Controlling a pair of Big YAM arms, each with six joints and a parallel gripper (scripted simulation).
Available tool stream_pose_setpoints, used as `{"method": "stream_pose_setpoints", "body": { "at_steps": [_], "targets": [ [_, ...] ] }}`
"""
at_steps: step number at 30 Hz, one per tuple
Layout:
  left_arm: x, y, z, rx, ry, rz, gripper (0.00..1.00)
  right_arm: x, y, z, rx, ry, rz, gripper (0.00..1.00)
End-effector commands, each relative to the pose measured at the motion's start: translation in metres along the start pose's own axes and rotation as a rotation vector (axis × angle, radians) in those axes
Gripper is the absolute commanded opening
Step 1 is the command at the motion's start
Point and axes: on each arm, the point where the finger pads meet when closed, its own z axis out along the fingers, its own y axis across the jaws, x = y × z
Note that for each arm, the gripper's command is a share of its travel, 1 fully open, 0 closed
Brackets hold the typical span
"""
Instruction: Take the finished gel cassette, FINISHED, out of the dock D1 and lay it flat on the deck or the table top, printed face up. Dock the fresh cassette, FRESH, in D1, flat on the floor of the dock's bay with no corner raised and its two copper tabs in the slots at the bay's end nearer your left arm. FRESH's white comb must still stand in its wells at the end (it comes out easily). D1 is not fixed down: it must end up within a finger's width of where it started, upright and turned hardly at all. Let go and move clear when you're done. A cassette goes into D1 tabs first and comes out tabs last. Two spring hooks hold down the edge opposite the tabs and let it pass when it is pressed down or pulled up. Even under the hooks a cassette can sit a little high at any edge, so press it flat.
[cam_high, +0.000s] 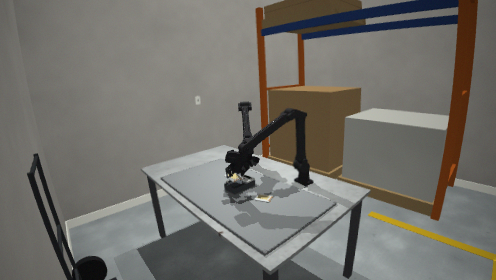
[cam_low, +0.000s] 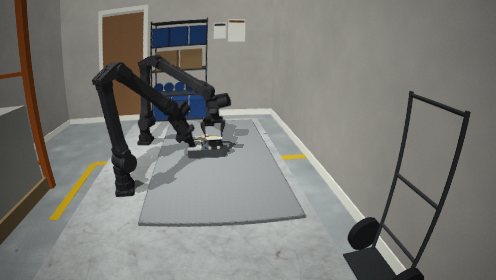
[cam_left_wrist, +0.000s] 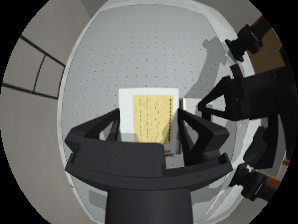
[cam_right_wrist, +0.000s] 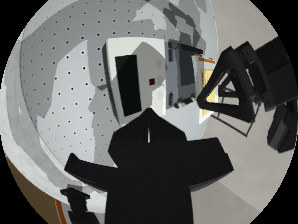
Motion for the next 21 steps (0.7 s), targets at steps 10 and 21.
{"method": "stream_pose_setpoints", "body": {
  "at_steps": [10, 21],
  "targets": [
    [-0.002, 0.0015, -0.0011, -0.012, -0.008, 0.012, 0.0, -0.0099, -0.0066, -0.0041, -0.001, -0.006, 0.003, 0.0],
    [-0.002, 0.0015, -0.0011, -0.012, -0.008, 0.012, 0.0, -0.011, -0.0072, -0.0081, 0.006, -0.013, 0.006, 0.0]
  ]
}}
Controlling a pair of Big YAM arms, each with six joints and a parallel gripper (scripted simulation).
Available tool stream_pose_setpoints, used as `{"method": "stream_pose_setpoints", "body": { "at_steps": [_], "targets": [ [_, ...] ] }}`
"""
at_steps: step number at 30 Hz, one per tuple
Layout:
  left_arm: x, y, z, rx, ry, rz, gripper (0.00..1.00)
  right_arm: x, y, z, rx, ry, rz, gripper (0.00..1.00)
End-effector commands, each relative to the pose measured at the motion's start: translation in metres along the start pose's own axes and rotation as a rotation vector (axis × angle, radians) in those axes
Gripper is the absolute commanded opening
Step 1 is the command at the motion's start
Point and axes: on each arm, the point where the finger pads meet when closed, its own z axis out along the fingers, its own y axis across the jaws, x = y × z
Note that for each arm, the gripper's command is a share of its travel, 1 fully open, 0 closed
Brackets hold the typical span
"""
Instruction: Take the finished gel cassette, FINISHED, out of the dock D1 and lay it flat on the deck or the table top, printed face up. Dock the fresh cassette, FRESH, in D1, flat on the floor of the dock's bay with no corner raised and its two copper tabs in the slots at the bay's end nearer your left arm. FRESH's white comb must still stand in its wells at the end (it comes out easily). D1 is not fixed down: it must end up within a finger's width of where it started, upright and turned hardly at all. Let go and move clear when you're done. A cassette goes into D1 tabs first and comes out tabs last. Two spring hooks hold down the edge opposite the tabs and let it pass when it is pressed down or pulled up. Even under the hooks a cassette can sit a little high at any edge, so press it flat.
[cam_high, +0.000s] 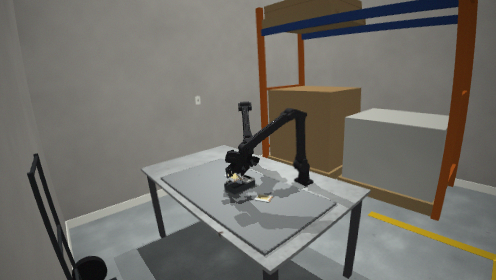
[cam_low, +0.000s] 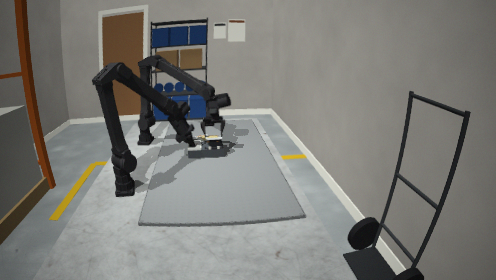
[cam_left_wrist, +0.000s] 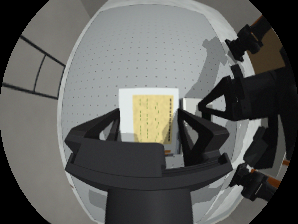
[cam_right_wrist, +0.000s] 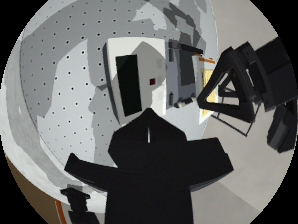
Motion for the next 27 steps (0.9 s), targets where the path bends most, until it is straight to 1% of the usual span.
{"method": "stream_pose_setpoints", "body": {
  "at_steps": [1, 27],
  "targets": [
    [-0.002, 0.0015, -0.0011, -0.012, -0.008, 0.012, 0.0, -0.0109, -0.0077, -0.0079, 0.005, -0.014, 0.007, 0.0],
    [-0.002, 0.0015, -0.0011, -0.012, -0.008, 0.012, 0.0, -0.0119, -0.0088, -0.0119, 0.01, -0.023, 0.011, 0.0]
  ]
}}
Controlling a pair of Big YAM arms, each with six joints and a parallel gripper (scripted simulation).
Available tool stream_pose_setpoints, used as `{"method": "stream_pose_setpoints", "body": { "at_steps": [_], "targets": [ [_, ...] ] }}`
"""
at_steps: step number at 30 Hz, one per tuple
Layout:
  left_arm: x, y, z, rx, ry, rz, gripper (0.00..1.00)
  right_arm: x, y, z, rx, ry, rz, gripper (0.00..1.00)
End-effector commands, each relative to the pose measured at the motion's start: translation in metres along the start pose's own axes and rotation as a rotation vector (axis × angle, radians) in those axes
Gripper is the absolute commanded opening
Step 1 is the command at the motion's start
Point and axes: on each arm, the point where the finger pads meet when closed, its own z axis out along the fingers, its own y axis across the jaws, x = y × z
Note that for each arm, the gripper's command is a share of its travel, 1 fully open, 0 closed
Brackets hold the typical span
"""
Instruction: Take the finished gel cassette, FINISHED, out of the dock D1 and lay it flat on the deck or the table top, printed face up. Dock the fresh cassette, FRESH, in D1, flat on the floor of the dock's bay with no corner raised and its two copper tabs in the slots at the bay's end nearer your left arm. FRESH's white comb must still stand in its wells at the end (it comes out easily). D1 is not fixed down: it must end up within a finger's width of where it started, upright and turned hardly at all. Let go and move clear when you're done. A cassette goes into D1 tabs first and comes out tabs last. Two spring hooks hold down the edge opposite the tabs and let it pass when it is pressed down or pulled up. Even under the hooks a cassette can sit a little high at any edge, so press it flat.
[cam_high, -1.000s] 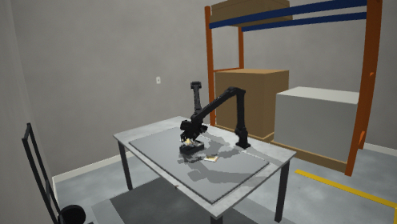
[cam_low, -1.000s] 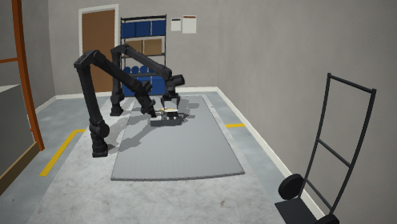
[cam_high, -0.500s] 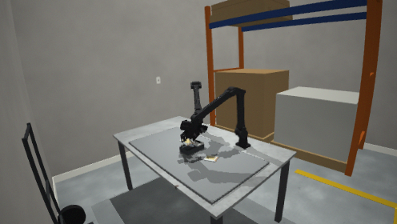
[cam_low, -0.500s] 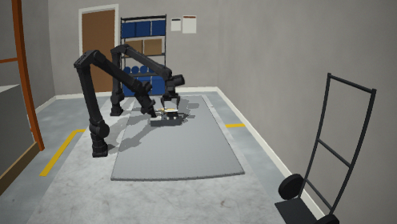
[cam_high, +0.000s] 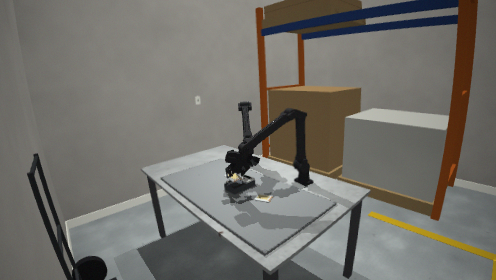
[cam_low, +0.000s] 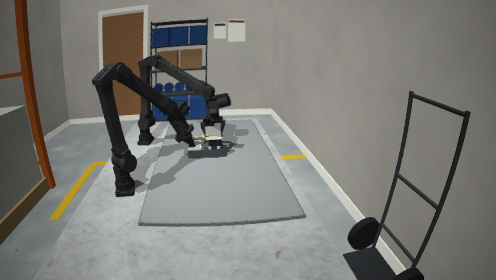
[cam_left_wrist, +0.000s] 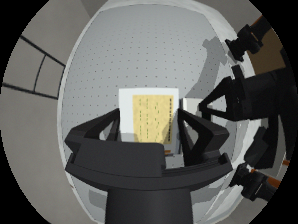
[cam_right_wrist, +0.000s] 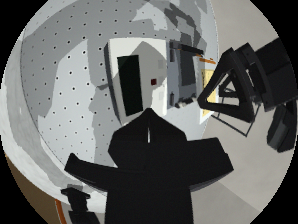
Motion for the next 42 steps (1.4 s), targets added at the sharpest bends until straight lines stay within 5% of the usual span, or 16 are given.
{"method": "stream_pose_setpoints", "body": {
  "at_steps": [1, 42],
  "targets": [
    [-0.002, 0.002, -0.001, -0.012, -0.008, 0.012, 0.0, -0.011, -0.01, -0.011, 0.013, -0.023, 0.011, 0.0],
    [-0.002, 0.002, -0.001, -0.012, -0.008, 0.012, 0.0, -0.011, -0.013, -0.022, 0.024, -0.032, 0.017, 0.0]
  ]
}}
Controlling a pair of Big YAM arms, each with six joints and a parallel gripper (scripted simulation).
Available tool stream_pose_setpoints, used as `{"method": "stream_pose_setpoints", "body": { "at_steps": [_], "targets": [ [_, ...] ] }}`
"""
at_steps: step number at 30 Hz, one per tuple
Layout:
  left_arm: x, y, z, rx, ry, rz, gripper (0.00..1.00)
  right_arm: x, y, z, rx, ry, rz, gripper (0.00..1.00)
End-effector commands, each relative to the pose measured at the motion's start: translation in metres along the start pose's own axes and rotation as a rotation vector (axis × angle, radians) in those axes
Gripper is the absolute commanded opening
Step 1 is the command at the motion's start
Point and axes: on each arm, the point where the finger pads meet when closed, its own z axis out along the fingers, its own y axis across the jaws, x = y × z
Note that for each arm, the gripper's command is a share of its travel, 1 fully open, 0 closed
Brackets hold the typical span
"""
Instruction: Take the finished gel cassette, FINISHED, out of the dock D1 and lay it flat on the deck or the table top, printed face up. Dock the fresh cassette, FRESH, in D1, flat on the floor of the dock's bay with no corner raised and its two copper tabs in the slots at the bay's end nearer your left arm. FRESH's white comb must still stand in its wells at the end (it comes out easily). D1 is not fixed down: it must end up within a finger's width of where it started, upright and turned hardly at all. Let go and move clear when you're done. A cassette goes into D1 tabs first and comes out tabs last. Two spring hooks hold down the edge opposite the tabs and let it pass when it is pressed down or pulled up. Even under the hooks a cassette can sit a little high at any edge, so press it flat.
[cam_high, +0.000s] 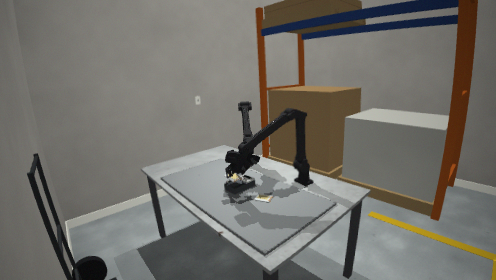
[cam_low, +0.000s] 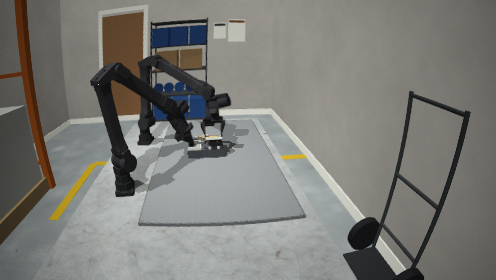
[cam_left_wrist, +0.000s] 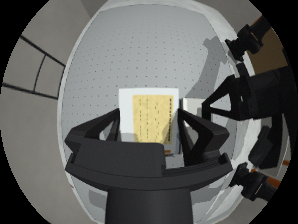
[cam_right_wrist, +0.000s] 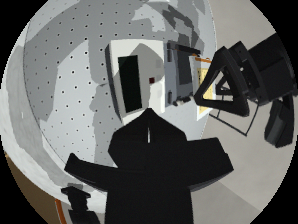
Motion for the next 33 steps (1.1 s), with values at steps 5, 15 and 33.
{"method": "stream_pose_setpoints", "body": {
  "at_steps": [5, 15, 33],
  "targets": [
    [-0.002, 0.0015, -0.0011, -0.012, -0.008, 0.012, 0.0, -0.0101, -0.0113, -0.0149, 0.02, -0.024, 0.014, 0.0],
    [-0.002, 0.0015, -0.0011, -0.012, -0.008, 0.012, 0.0, -0.0099, -0.0114, -0.0163, 0.022, -0.022, 0.014, 0.0],
    [-0.002, 0.0015, -0.0011, -0.012, -0.008, 0.012, 0.0, -0.0095, -0.0117, -0.0189, 0.022, -0.022, 0.014, 0.0]
  ]
}}
